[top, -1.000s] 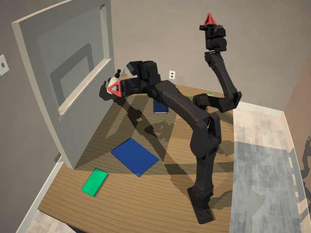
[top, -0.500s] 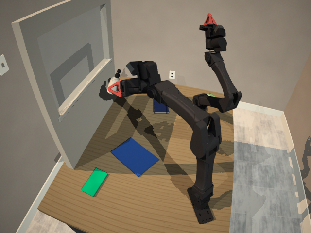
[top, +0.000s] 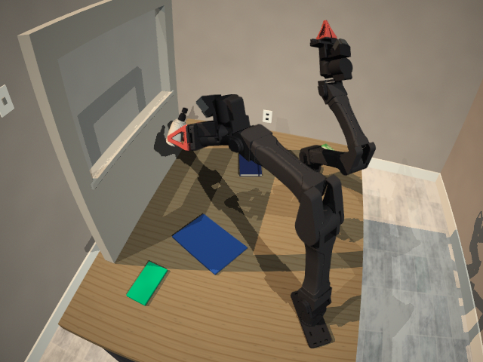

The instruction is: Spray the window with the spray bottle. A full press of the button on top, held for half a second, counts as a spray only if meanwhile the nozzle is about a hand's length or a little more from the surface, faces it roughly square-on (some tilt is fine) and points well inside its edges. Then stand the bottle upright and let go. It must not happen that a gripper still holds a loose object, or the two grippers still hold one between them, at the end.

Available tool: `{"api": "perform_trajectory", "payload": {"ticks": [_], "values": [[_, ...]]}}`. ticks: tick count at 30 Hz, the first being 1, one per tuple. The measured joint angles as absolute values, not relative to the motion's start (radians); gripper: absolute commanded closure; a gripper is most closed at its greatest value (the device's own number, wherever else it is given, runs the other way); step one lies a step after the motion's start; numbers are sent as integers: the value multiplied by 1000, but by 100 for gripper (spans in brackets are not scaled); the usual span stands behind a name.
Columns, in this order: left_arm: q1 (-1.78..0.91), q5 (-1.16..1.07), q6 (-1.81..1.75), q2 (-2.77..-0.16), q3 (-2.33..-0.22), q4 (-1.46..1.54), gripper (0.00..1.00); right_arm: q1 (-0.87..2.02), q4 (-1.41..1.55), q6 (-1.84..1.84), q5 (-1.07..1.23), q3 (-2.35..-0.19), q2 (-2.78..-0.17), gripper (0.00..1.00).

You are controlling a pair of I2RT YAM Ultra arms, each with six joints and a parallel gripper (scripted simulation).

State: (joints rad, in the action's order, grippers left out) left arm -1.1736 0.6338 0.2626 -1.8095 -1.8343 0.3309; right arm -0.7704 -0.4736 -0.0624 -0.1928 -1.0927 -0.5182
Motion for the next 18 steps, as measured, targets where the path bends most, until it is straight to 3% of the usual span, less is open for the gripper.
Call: {"api": "perform_trajectory", "payload": {"ticks": [18], "values": [[-1174,634,263,-1810,-1834,331,100,-1167,-534,-175,-109,-1161,-452,100]]}}
